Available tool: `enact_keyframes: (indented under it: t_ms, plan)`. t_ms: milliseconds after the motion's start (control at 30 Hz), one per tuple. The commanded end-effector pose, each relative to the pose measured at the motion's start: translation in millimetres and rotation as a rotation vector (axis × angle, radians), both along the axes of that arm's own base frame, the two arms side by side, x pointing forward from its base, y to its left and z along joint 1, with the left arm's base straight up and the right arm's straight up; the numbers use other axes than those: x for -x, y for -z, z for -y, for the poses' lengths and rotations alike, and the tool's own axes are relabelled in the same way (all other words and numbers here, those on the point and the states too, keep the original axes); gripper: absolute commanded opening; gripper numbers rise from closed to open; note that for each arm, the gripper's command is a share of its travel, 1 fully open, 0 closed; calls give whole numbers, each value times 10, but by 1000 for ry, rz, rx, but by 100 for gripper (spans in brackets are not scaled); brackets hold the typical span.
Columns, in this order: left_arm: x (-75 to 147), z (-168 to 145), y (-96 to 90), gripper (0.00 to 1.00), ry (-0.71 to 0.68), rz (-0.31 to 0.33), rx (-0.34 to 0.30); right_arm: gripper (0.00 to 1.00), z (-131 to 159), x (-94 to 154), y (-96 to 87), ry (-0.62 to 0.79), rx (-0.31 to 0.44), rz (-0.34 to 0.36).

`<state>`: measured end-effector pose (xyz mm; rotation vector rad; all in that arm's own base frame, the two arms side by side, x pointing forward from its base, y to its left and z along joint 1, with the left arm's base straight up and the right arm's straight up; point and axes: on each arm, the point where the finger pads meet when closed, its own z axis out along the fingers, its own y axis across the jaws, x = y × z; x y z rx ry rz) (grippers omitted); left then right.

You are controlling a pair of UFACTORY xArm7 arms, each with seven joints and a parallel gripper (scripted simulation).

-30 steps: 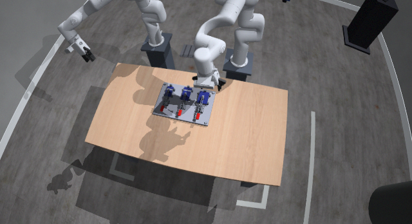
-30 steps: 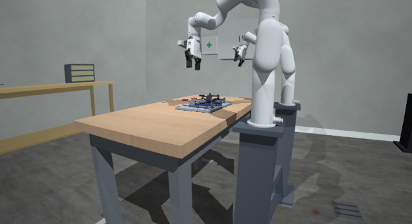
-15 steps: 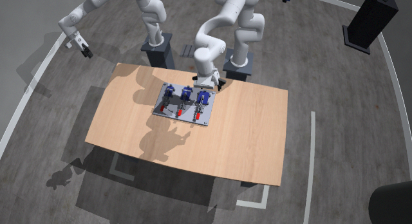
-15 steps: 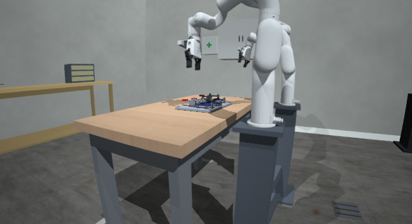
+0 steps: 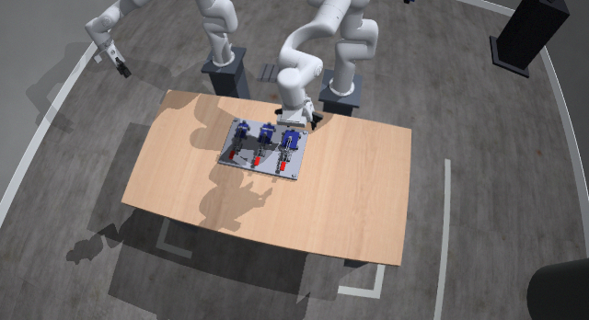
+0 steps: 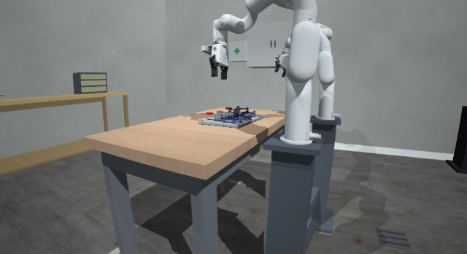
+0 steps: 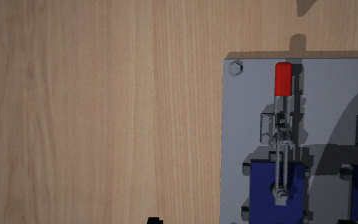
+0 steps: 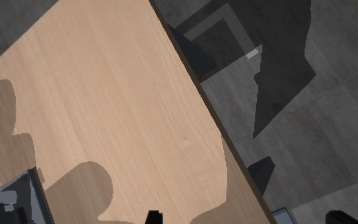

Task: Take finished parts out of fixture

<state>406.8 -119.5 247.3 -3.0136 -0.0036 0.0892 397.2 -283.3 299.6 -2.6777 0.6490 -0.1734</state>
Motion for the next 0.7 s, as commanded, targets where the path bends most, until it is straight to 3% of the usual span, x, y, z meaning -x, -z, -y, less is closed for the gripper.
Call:
enact_keyframes:
  t_ms: [0, 667]
  plan:
    - [-10, 3, -14, 100, 0, 4, 1, 100, 138, 142, 8, 49, 15, -12]
    - [-10, 3, -14, 100, 0, 4, 1, 100, 532, 684, 91, 215, 50, -67]
